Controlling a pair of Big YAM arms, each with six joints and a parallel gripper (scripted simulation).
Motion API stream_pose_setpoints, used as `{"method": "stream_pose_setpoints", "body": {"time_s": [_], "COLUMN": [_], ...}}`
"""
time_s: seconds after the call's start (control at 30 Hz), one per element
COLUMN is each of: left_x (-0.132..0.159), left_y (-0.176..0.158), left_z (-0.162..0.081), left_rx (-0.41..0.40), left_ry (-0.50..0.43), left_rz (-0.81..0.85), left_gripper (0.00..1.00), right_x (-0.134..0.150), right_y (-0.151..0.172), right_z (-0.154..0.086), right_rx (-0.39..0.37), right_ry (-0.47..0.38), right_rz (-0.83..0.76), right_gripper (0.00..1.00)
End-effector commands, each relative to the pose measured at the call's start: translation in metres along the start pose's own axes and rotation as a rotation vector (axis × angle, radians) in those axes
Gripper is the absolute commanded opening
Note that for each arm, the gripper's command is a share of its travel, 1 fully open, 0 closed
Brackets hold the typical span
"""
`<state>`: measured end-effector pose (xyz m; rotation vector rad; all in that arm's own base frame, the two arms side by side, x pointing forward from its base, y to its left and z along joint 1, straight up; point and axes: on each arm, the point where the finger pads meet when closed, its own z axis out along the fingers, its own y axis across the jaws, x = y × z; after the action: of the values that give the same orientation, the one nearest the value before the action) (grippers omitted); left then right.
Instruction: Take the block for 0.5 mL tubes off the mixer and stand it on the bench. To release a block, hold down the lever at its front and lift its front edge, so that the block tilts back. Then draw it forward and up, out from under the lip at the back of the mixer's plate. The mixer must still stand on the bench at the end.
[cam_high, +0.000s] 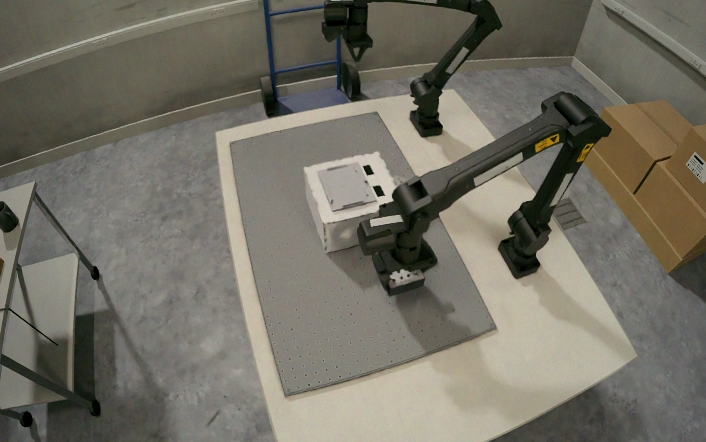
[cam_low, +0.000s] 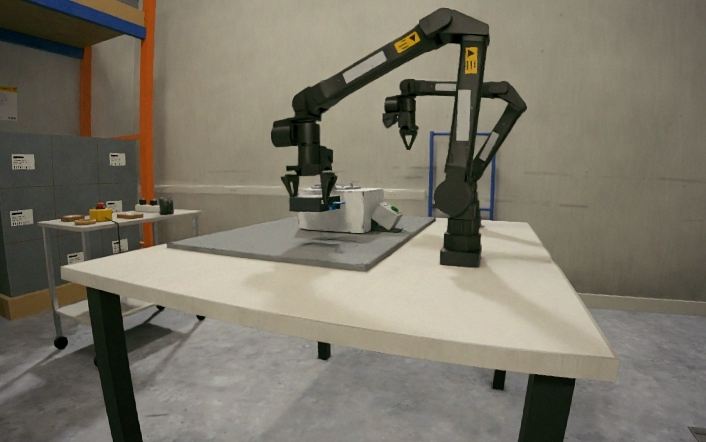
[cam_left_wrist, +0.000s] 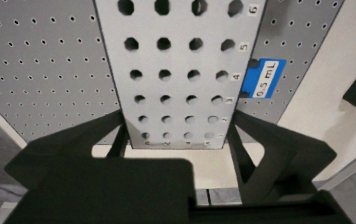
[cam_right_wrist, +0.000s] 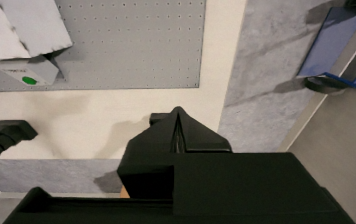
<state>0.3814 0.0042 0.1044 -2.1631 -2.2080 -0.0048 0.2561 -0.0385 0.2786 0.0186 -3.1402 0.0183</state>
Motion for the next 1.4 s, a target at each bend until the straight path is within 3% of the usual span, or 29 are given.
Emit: {"method": "stream_pose_setpoints", "body": {"time_s": [0.0,0.37,1.03,1.37], "left_x": [0.002,0.002,0.001,0.001], "left_y": [0.025,0.028,0.036,0.031], "left_z": [-0.046,-0.05,-0.041,-0.032], "left_rx": [-0.113,-0.123,-0.104,-0.08], "left_ry": [-0.008,-0.008,-0.007,-0.006], "left_rz": [-0.004,-0.005,-0.005,-0.004], "left_gripper": [0.0,0.0,0.0,0.0], "right_x": [-0.016,-0.017,-0.002,-0.008], "right_y": [0.0,-0.001,0.002,0.001], "right_z": [-0.024,-0.026,0.003,-0.009], "right_rx": [0.008,0.009,-0.002,0.002], "right_ry": [-0.068,-0.072,0.003,-0.027], "right_rz": [-0.001,-0.001,-0.001,-0.001], "right_gripper": [0.0,0.0,0.0,0.0]}}
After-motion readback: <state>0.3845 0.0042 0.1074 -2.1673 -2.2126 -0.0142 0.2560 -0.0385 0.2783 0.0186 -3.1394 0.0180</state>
